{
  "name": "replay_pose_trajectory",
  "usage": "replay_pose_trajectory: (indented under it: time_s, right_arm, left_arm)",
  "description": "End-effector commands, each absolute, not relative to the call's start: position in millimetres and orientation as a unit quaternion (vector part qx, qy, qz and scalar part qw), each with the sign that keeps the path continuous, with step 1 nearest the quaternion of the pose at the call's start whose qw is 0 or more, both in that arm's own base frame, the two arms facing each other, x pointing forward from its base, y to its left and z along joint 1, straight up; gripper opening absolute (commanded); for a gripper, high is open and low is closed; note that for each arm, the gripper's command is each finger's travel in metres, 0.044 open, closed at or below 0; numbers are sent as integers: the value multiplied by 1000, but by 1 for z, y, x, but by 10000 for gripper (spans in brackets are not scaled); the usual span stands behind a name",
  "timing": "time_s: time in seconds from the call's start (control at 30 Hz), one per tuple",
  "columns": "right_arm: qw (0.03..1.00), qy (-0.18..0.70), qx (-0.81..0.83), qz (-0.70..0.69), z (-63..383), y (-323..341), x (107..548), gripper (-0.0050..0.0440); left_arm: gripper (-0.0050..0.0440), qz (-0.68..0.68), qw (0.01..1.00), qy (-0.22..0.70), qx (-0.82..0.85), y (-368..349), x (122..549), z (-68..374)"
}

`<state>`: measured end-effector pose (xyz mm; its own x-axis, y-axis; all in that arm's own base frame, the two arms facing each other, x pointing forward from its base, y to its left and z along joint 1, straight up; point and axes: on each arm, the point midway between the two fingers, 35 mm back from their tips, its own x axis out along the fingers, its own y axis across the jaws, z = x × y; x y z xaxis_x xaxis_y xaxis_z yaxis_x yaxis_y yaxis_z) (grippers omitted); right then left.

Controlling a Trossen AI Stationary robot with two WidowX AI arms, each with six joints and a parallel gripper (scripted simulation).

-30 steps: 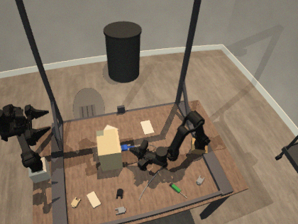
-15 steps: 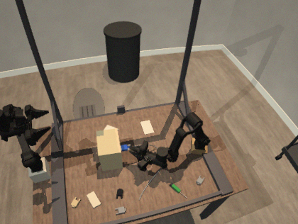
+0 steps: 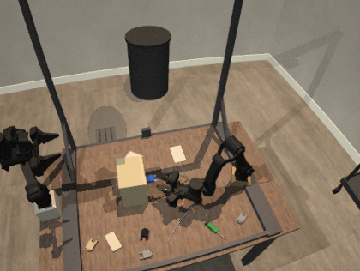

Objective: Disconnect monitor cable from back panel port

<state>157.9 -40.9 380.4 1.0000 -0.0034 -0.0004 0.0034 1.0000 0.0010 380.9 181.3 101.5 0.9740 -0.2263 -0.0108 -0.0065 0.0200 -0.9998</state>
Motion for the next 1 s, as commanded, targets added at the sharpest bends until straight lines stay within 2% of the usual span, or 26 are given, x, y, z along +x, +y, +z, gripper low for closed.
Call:
replay_pose_trajectory:
  time_s: [0.0,0.2,0.63,0.97]
  right_arm:
    - [1000,-1,-3,0,384,-39,158,440]
    - [1000,-1,-3,0,384,-39,158,440]
    - [1000,-1,-3,0,384,-39,158,440]
    - [1000,-1,-3,0,384,-39,158,440]
  left_arm:
    - [440,-81,714,77,-691,183,382,109]
    - [440,-78,719,78,-686,183,383,109]
    - [440,-19,820,103,-562,188,392,124]
    - [440,23,862,169,-478,180,384,122]
